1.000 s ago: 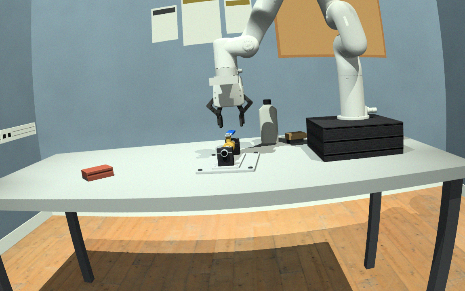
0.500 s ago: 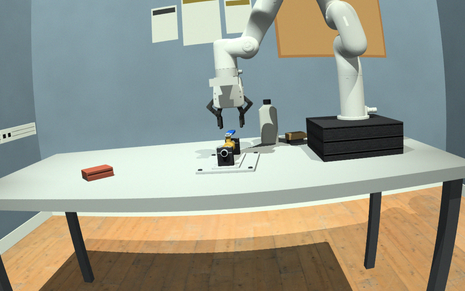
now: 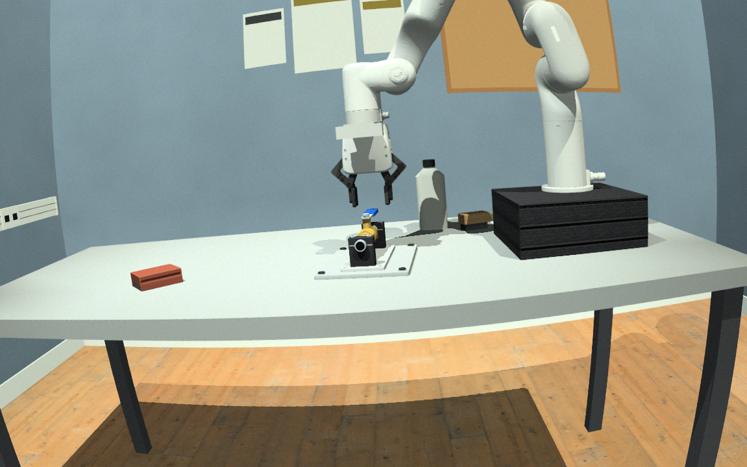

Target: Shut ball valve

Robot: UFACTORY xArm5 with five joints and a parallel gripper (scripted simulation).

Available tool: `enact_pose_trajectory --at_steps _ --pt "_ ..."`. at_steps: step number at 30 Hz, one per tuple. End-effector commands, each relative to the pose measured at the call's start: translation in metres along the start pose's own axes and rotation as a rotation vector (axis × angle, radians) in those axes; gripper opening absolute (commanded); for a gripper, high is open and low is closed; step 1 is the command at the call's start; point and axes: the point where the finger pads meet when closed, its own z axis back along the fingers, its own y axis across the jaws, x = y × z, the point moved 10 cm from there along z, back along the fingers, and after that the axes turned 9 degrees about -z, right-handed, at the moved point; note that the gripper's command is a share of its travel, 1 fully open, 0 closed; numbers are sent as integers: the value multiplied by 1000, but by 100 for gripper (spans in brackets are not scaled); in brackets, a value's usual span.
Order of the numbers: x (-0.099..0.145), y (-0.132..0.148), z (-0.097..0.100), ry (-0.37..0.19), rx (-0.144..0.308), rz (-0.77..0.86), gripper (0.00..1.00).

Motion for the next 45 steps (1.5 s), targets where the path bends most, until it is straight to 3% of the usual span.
enact_pose_trajectory --at_steps 1,45 --pt "0 1 1 1 3 0 69" --pt "-1 2 -6 1 3 0 69"
